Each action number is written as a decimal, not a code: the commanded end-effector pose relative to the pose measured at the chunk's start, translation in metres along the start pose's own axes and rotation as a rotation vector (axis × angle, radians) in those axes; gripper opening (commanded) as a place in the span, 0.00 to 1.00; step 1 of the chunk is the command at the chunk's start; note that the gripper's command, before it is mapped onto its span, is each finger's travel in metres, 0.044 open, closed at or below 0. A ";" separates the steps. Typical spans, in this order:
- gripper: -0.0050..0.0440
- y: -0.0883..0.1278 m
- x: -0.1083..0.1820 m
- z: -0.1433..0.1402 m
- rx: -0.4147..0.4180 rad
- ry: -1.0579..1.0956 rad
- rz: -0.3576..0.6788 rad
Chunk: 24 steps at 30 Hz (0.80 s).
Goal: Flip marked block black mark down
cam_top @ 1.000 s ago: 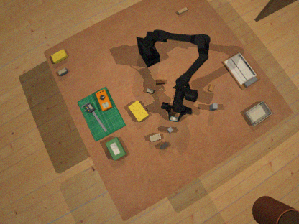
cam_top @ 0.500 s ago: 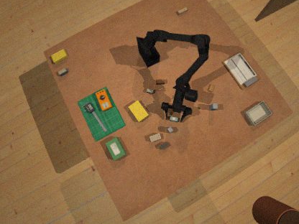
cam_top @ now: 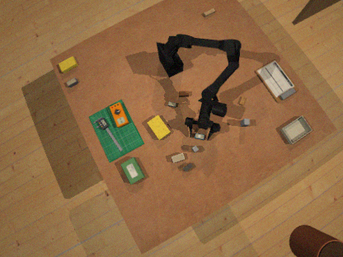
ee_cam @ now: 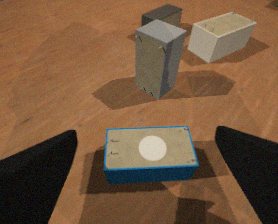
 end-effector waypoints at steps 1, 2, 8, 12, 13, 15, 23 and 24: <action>1.00 0.000 0.000 0.005 -0.013 -0.005 -0.003; 1.00 0.000 0.000 0.005 -0.013 -0.005 -0.003; 1.00 0.000 0.000 0.005 -0.013 -0.005 -0.003; 1.00 0.000 -0.002 0.006 -0.015 -0.005 -0.004; 1.00 0.000 -0.004 0.008 -0.018 -0.005 -0.004; 1.00 0.001 -0.009 0.011 -0.024 -0.003 -0.005; 1.00 0.002 -0.032 0.020 -0.036 -0.003 -0.010; 1.00 0.002 -0.037 0.021 -0.036 -0.003 -0.011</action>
Point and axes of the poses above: the point midway between the two fingers, 35 mm back from their tips, its own y axis back along the fingers, its own z axis across the jaws, x = y × z, the point moved 4 cm from there along y, back along the fingers, and after that the axes turned 11 degrees about -y, right-handed, at the moved point
